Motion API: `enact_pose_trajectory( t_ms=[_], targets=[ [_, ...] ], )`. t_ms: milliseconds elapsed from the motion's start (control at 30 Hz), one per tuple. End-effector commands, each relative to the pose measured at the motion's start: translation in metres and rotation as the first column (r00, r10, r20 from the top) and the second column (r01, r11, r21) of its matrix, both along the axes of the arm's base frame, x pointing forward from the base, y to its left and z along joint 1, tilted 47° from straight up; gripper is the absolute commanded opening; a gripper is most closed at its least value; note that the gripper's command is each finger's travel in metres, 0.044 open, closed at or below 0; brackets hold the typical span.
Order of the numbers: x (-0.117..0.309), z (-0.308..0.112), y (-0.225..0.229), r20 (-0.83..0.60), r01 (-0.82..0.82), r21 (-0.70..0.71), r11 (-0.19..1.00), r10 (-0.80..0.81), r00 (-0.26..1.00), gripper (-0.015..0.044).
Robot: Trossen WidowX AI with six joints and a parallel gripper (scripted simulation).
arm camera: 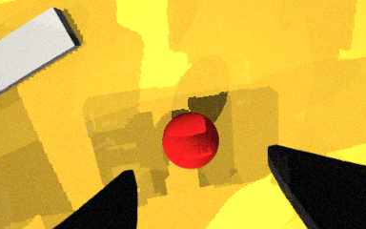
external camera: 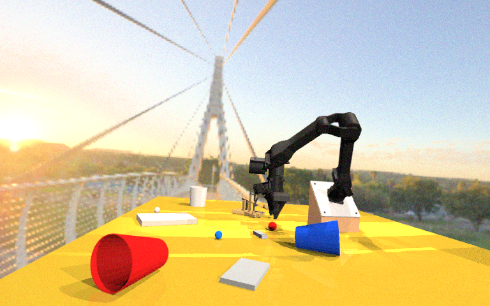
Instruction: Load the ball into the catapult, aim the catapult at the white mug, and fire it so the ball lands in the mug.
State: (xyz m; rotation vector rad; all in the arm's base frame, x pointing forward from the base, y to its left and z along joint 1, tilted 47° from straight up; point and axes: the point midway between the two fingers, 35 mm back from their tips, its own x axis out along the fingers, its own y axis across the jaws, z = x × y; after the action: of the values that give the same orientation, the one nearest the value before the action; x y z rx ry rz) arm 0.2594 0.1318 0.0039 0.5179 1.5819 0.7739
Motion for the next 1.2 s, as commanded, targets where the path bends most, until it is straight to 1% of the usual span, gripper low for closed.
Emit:
enact_pose_trajectory(
  t_ms=[0, 767, 933, 1167],
  targets=[
    [-0.001, -0.003, 0.003, -0.005, 0.005, 0.002, 1.0, -0.005, 1.0, 0.03],
    [-0.007, -0.026, 0.029, -0.006, 0.005, 0.004, 1.0, -0.005, 1.0, 0.03],
    [-0.007, -0.026, 0.029, -0.006, 0.005, 0.004, 1.0, -0.005, 1.0, 0.0169],
    [-0.007, -0.026, 0.029, -0.006, 0.005, 0.004, 1.0, -0.005, 1.0, 0.0122]
  ],
)
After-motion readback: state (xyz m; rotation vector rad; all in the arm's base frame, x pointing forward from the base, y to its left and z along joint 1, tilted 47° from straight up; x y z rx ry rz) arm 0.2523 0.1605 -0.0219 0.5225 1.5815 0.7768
